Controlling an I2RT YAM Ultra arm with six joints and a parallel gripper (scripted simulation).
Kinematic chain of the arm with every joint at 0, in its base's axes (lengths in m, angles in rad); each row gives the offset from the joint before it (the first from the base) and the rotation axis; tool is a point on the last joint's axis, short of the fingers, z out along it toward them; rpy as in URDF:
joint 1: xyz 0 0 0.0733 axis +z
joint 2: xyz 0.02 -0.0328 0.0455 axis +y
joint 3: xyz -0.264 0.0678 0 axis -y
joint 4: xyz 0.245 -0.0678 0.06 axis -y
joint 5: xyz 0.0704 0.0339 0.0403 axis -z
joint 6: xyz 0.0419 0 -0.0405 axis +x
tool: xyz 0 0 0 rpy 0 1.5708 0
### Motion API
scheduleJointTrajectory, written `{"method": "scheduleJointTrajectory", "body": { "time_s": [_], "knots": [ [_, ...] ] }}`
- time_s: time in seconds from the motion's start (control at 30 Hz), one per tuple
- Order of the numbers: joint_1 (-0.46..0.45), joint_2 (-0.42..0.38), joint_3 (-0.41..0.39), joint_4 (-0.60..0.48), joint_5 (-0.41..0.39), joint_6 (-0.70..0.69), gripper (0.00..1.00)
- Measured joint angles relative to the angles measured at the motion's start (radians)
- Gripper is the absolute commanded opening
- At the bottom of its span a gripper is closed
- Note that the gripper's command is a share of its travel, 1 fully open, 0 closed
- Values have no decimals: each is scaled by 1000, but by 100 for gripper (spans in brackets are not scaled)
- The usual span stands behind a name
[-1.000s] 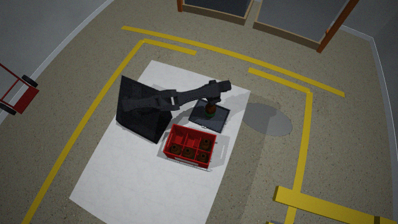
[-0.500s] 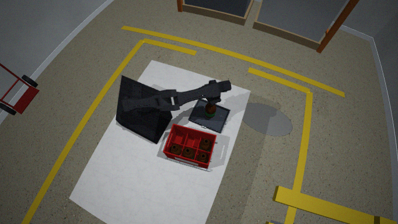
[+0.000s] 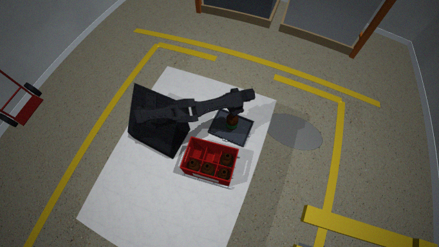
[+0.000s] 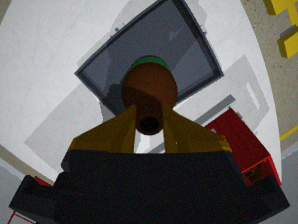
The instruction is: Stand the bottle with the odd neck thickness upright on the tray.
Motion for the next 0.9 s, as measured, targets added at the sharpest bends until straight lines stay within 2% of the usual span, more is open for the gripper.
{"method": "scheduleJointTrajectory", "body": {
  "time_s": [0.9],
  "knots": [
    [-12, 3, -22, 24, 4, -12, 0]
  ]
}}
